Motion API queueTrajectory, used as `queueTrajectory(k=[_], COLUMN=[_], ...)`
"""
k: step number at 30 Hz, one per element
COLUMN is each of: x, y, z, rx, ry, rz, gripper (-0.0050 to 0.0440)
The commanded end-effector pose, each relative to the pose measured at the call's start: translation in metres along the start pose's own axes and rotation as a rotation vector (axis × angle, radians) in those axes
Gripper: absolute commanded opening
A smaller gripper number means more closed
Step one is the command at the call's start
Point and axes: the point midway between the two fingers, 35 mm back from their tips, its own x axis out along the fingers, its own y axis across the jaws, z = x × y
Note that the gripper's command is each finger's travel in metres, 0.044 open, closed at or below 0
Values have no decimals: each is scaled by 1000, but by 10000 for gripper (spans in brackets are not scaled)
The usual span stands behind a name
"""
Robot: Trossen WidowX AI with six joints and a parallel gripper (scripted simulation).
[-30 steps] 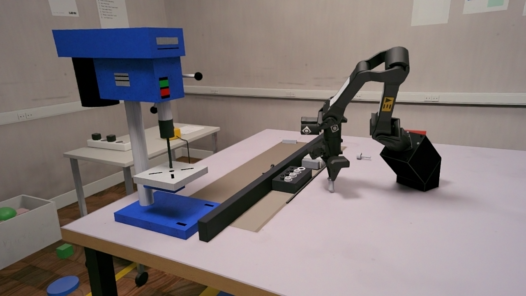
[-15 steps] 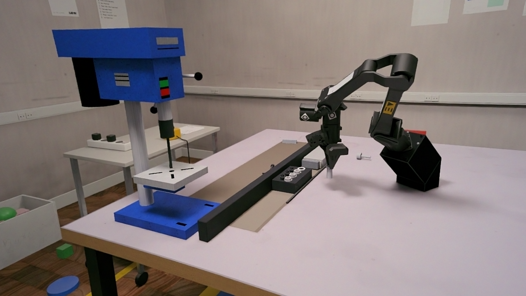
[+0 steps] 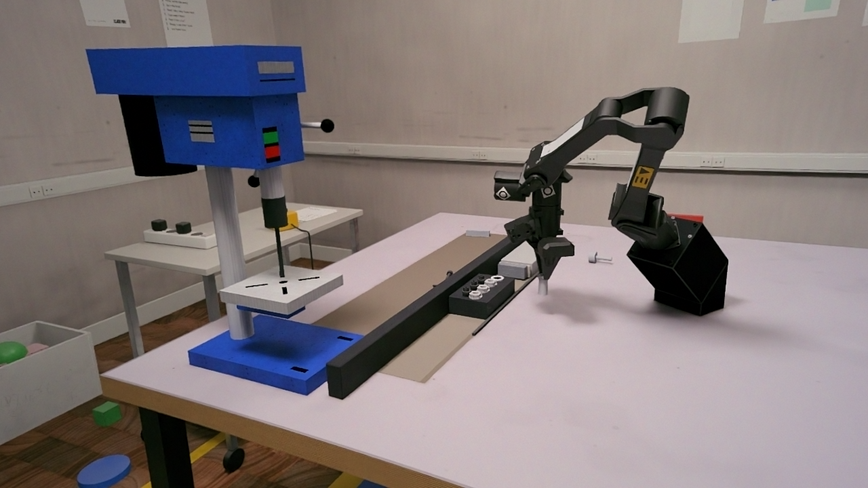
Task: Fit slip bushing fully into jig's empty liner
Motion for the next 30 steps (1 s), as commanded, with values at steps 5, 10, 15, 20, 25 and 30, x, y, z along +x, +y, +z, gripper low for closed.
queueTrajectory(k=[5,10,15,20,25,30], x=[0,-2,-3,-4,-5,-6], y=[-2,-8,-17,-33,-50,-60], z=[3,7,9,13,16,17], rx=[2,-3,-3,-4,-3,-3], ry=[4,0,3,7,8,8], rz=[-4,-3,-3,-3,-3,-2], gripper=[-50,-50,-50,-50,-50,-50])
